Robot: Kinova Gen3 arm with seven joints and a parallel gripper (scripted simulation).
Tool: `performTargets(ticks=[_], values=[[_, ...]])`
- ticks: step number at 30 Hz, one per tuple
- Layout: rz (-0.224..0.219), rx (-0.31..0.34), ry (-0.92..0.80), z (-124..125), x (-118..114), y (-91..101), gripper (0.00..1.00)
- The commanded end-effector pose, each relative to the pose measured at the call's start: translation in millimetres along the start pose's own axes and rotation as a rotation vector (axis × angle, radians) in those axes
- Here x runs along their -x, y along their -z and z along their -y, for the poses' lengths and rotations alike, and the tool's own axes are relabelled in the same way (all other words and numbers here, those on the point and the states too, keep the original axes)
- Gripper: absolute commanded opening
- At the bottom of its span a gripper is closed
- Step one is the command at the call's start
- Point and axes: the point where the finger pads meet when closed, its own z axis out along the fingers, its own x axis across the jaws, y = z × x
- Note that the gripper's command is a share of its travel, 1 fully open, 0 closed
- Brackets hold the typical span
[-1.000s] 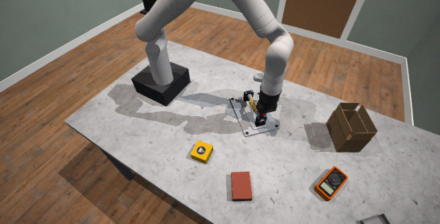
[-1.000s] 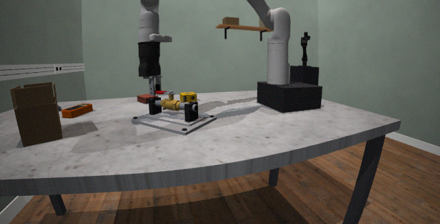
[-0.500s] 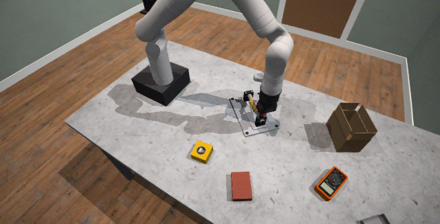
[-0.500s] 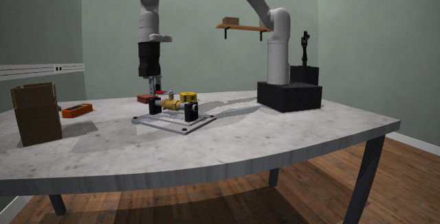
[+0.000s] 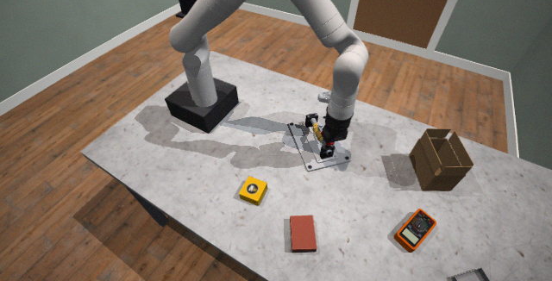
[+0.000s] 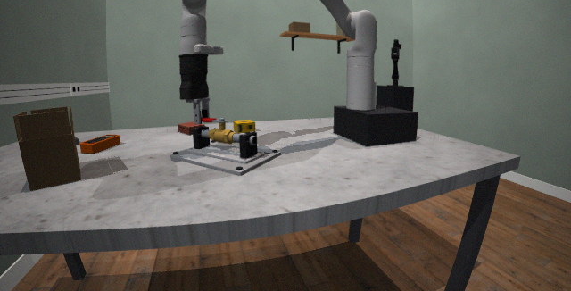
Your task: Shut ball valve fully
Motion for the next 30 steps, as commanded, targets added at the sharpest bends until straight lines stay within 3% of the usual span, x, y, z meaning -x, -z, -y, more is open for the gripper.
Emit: performTargets(ticks=[1,30], values=[[-0.007,0.001,0.001,0.8,-2.9,-0.8,0.0],[-0.003,-0.01,-0.166,5.2,10.0,-0.1,0.0]])
